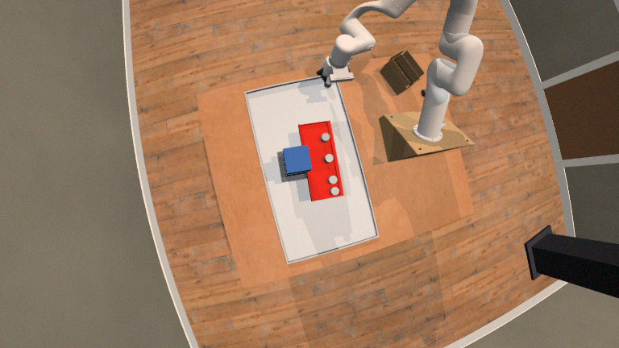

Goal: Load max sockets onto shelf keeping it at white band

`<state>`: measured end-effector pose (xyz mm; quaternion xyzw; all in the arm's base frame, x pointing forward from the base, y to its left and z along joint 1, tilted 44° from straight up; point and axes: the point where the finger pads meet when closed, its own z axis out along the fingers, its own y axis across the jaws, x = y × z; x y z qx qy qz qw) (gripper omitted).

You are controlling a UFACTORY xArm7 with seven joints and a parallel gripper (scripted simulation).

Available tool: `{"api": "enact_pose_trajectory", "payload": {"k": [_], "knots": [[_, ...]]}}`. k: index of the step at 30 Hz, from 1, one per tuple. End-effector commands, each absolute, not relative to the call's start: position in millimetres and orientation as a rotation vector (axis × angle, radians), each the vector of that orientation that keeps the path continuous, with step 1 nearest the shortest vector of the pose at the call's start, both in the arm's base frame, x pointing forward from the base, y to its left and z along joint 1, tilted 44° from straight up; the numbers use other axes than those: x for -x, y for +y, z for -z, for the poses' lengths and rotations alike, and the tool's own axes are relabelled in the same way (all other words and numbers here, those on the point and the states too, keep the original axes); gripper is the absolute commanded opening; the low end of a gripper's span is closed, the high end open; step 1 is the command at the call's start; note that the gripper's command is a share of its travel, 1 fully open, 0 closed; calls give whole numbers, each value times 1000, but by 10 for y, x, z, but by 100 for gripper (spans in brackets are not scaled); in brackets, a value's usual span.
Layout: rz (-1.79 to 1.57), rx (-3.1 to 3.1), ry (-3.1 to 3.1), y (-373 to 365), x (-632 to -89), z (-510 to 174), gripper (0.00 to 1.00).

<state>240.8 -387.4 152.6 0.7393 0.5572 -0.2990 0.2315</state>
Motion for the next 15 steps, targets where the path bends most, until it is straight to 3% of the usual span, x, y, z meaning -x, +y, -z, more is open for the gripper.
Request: {"api": "enact_pose_trajectory", "payload": {"k": [1,15], "knots": [[821,-2030,1532,-3774,-2443,-1637,52],[821,-2030,1532,-3647,-2477,-1771,52]]}}
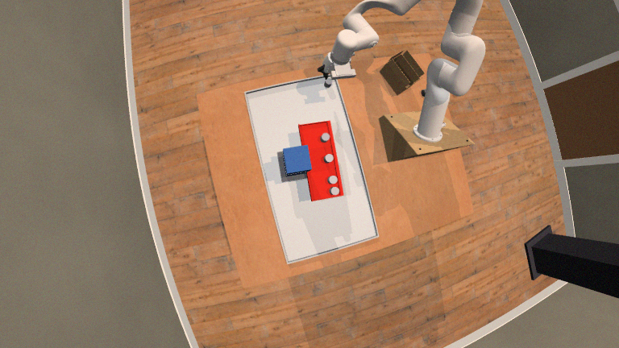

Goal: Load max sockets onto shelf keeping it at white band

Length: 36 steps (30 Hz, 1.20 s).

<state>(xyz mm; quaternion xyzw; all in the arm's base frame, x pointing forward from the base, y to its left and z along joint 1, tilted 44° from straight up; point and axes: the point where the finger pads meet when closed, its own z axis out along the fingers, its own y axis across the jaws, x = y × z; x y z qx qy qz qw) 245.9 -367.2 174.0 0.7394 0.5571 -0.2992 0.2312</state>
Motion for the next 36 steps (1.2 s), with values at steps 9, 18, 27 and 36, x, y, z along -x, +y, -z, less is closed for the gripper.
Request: {"api": "enact_pose_trajectory", "payload": {"k": [9,18,27,36], "knots": [[821,-2030,1532,-3642,-2479,-1776,52],[821,-2030,1532,-3635,-2476,-1782,52],[821,-2030,1532,-3469,-2420,-1929,52],[821,-2030,1532,-2920,-2233,-2413,52]]}}
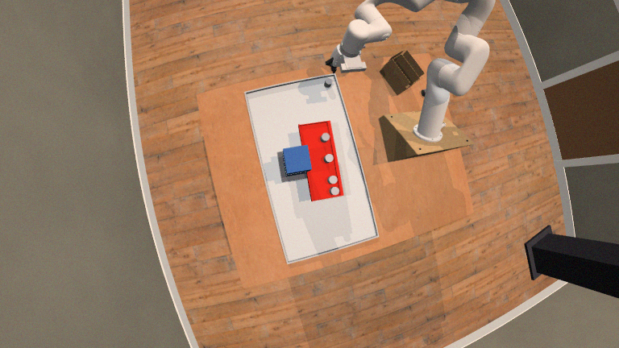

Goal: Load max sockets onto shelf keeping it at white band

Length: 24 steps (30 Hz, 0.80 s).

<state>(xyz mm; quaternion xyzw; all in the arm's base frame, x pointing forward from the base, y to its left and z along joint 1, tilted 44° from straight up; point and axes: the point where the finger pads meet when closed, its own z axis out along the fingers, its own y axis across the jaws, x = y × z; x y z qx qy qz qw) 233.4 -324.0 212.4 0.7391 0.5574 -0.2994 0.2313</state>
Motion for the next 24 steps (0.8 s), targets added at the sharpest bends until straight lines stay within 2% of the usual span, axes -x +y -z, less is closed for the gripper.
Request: {"api": "enact_pose_trajectory", "payload": {"k": [1,12,24], "knots": [[821,-2030,1532,-2920,-2233,-2413,52],[821,-2030,1532,-2489,-2086,-2792,52],[821,-2030,1532,-2453,-2074,-2824,52]]}}
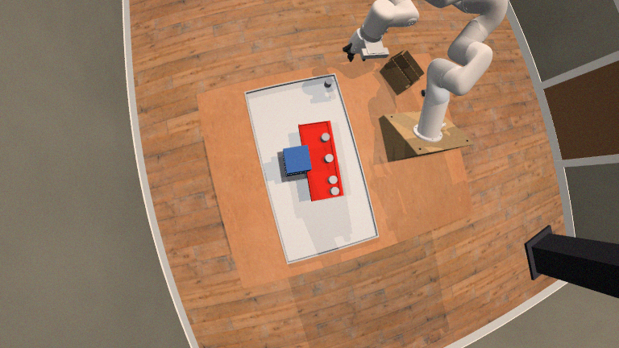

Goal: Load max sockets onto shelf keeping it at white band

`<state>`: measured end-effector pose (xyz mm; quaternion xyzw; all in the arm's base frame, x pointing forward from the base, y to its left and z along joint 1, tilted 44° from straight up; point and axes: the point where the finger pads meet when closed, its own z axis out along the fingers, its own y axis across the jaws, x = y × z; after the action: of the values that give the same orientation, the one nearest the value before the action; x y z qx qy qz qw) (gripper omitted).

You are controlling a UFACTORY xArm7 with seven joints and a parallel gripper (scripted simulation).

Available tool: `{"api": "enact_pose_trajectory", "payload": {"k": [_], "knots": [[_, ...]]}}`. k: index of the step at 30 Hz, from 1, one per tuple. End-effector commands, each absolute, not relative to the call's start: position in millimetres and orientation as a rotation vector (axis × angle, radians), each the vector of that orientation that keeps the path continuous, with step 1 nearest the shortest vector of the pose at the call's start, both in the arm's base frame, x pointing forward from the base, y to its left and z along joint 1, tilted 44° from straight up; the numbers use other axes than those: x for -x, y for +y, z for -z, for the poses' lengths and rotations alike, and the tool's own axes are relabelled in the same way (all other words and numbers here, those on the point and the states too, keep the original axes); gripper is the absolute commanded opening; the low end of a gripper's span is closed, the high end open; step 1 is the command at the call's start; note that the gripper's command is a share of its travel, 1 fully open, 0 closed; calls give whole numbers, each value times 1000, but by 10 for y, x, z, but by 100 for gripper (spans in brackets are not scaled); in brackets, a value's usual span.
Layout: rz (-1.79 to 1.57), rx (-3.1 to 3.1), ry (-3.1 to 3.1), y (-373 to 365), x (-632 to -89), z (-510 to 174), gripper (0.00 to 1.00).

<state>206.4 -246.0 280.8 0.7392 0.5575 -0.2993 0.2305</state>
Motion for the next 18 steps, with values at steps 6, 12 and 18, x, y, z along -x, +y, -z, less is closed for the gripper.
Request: {"api": "enact_pose_trajectory", "payload": {"k": [6,12,18], "knots": [[822,-2028,1530,-2431,-2115,-2806,47],[829,-2005,1510,-2110,-2593,-2515,47],[823,-1985,1504,-1638,-3027,-2049,47]]}}
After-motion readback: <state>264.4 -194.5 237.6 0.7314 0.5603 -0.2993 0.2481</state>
